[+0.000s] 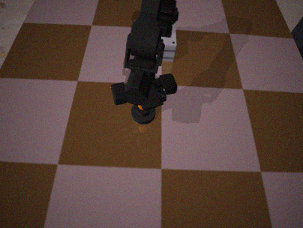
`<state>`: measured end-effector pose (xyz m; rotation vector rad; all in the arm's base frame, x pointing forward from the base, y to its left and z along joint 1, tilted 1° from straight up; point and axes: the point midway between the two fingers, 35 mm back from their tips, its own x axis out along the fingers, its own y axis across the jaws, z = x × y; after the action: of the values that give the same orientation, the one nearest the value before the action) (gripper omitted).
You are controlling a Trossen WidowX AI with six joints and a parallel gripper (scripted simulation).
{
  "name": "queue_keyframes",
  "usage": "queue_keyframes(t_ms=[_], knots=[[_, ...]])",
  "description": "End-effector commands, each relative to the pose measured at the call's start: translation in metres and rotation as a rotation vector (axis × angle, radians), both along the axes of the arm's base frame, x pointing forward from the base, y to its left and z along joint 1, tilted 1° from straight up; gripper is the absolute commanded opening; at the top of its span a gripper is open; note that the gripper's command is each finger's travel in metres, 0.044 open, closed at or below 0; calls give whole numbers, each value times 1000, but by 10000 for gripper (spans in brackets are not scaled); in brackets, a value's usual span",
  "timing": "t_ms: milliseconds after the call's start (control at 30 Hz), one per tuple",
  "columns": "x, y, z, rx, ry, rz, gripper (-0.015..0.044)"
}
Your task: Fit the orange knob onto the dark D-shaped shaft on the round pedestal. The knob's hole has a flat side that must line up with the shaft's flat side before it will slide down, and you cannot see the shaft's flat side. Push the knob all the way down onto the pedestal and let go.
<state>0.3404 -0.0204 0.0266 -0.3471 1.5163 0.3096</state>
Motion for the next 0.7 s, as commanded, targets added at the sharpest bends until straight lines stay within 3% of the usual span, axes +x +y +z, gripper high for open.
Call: queue_keyframes(t_ms=[0, 200, 667], knots=[[2, 0, 3, -3, -5, 29, 0], [2, 0, 2, -10, -1, 213, 0], [0, -1, -1, -10, -1, 213, 0]])
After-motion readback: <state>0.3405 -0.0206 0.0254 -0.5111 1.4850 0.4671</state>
